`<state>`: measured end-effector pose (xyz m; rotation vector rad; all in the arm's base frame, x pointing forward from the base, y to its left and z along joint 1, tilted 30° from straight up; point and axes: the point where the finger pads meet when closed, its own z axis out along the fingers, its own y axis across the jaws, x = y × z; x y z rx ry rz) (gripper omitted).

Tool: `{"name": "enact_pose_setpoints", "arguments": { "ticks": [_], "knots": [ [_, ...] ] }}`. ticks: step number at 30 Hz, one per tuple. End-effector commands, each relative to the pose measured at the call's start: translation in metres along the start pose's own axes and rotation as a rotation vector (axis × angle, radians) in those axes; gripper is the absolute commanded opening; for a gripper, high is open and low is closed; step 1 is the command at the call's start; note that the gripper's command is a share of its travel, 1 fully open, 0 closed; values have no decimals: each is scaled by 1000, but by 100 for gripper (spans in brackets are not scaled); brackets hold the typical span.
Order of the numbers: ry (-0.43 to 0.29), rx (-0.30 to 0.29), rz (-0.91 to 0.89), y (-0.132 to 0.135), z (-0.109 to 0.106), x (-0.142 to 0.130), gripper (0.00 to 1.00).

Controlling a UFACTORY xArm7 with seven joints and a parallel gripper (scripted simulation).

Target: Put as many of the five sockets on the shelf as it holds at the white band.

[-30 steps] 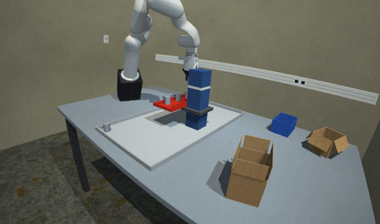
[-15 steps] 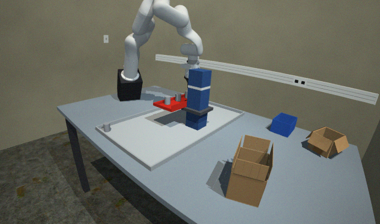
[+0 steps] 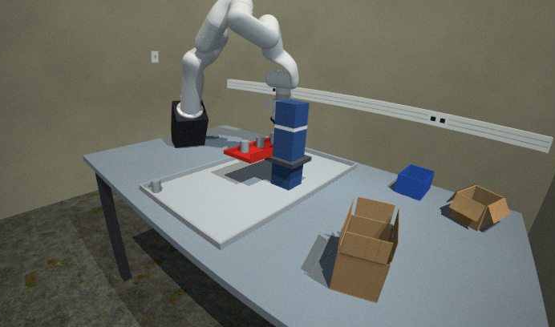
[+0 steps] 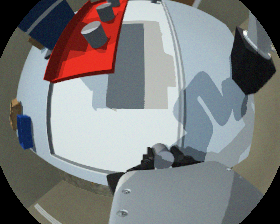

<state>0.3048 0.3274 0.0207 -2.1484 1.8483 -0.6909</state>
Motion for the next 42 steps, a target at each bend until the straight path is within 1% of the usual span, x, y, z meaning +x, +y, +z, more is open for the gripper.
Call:
{"name": "enact_pose_setpoints", "arguments": {
  "ticks": [1,18,21,27,42],
  "knots": [
    [-3,2,0,-2,2,-1,0],
    [-3,2,0,-2,3,-1,0],
    [-3,2,0,-2,8,-2,0],
    [-3,2,0,-3,25,-2,0],
    [-3,2,0,-3,36,-3,0]
  ]
}}
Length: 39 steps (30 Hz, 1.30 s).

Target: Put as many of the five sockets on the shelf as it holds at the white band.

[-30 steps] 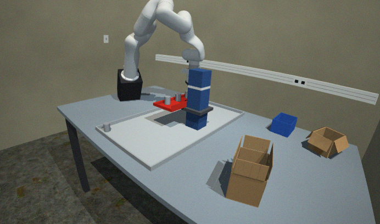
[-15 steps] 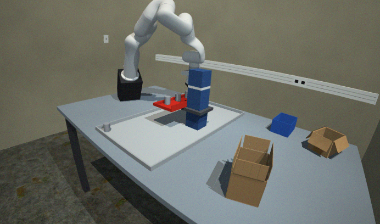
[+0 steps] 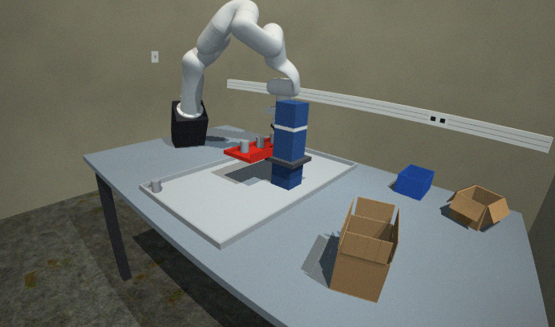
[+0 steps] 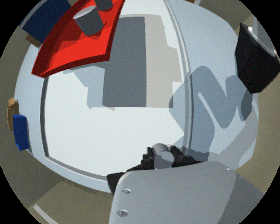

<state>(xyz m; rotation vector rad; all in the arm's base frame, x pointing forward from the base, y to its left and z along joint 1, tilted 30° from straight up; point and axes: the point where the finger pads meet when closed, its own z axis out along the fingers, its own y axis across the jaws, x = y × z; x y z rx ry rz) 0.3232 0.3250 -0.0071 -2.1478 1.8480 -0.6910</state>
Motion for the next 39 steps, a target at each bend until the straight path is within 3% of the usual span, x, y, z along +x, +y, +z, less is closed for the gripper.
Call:
{"name": "enact_pose_setpoints", "arguments": {
  "ticks": [1,39],
  "knots": [
    [-3,2,-1,-1,5,-2,0],
    [-3,2,-1,-1,14,-2,0]
  ]
}}
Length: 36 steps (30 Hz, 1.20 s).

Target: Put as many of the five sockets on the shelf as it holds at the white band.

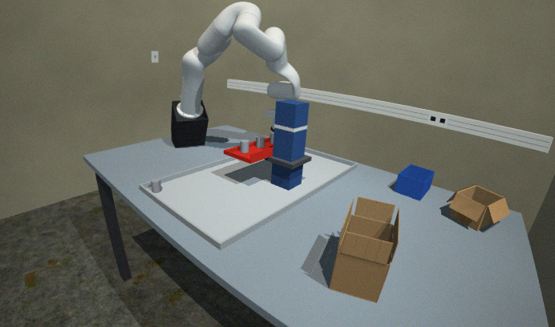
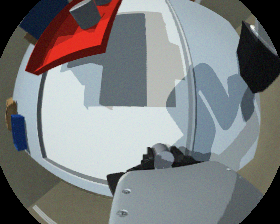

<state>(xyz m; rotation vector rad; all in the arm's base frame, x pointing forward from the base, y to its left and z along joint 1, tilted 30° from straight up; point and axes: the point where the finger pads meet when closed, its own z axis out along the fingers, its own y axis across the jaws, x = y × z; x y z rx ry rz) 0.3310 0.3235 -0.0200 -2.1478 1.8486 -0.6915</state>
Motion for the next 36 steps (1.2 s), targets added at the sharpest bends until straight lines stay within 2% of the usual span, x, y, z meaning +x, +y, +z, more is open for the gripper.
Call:
{"name": "enact_pose_setpoints", "arguments": {
  "ticks": [1,36],
  "knots": [
    [-3,2,-1,-1,-1,-2,0],
    [-3,2,-1,-1,8,-1,0]
  ]
}}
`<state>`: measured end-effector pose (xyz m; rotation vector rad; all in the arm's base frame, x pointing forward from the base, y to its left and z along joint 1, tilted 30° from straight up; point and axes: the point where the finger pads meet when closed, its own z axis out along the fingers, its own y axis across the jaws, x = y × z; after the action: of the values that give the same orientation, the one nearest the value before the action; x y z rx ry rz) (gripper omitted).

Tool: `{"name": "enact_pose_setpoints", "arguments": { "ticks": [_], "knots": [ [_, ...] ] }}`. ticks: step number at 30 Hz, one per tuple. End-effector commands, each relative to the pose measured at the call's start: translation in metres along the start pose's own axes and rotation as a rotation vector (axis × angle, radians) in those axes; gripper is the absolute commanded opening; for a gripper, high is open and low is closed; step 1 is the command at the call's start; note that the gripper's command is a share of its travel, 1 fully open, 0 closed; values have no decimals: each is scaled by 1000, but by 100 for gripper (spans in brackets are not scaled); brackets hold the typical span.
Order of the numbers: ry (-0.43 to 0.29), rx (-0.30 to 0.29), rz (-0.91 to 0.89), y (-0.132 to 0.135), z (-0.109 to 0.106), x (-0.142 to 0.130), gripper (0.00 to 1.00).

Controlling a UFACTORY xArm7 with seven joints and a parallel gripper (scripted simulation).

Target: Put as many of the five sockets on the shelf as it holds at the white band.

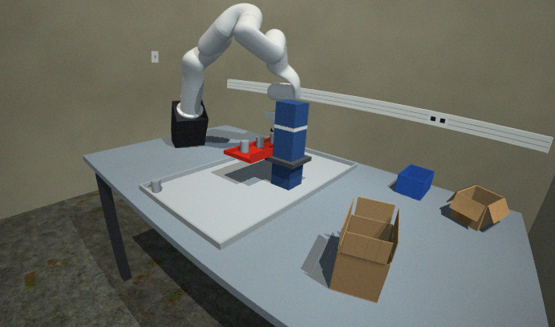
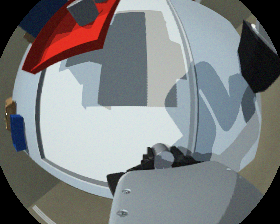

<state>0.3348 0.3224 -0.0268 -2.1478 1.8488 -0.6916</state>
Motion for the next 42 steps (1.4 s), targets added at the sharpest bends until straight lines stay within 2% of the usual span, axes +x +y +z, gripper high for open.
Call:
{"name": "enact_pose_setpoints", "arguments": {
  "ticks": [1,42],
  "knots": [
    [-3,2,-1,-1,0,-2,0],
    [-3,2,-1,-1,6,-2,0]
  ]
}}
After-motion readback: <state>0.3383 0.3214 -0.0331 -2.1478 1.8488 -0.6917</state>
